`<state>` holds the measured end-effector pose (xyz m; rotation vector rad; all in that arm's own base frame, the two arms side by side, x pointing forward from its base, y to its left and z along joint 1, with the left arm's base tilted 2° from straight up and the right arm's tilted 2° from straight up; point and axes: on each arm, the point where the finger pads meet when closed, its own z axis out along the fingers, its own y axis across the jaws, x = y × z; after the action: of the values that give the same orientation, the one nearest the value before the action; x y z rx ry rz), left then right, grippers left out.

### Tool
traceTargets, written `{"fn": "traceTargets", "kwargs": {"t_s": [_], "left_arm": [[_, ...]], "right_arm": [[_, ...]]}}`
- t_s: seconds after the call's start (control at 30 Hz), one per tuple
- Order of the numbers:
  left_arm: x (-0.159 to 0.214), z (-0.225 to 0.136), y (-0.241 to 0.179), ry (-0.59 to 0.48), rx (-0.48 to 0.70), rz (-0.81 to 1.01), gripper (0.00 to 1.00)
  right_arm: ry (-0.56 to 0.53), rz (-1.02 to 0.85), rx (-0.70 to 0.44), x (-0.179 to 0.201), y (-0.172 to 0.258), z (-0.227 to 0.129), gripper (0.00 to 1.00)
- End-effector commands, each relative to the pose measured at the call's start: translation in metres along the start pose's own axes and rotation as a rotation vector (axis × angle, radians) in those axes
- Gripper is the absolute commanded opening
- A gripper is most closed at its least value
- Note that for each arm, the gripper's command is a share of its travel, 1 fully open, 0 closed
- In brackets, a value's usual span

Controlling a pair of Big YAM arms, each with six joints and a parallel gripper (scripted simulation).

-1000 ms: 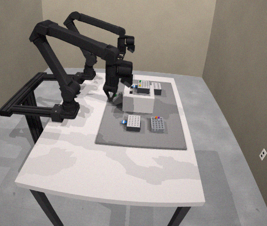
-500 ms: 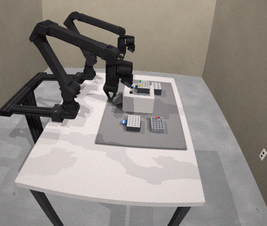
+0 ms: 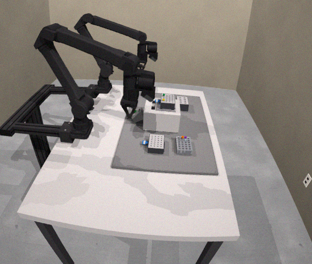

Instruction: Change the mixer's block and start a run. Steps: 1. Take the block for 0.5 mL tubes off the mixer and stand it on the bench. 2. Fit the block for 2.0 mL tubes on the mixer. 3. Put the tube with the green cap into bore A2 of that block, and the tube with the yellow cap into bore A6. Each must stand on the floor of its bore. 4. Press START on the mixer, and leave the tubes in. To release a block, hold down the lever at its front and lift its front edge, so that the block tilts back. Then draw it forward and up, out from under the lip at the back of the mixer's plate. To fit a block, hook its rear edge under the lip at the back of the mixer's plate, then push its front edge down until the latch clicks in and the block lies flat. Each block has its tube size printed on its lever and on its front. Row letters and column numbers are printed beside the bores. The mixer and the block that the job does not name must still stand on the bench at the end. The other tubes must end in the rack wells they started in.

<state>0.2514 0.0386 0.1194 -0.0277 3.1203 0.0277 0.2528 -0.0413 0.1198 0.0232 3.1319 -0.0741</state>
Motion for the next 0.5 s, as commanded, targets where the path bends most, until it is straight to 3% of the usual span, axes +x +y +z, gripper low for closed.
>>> {"fn": "traceTargets", "kwargs": {"t_s": [0.0,0.47], "left_arm": [[-0.003,-0.001,0.002,-0.008,-0.001,-0.010,1.00],[-0.013,-0.009,0.003,-0.032,-0.005,-0.011,1.00]], "right_arm": [[0.014,0.005,0.003,0.001,0.002,0.001,0.00],[-0.014,0.006,0.007,-0.006,0.001,0.001,0.00]]}}
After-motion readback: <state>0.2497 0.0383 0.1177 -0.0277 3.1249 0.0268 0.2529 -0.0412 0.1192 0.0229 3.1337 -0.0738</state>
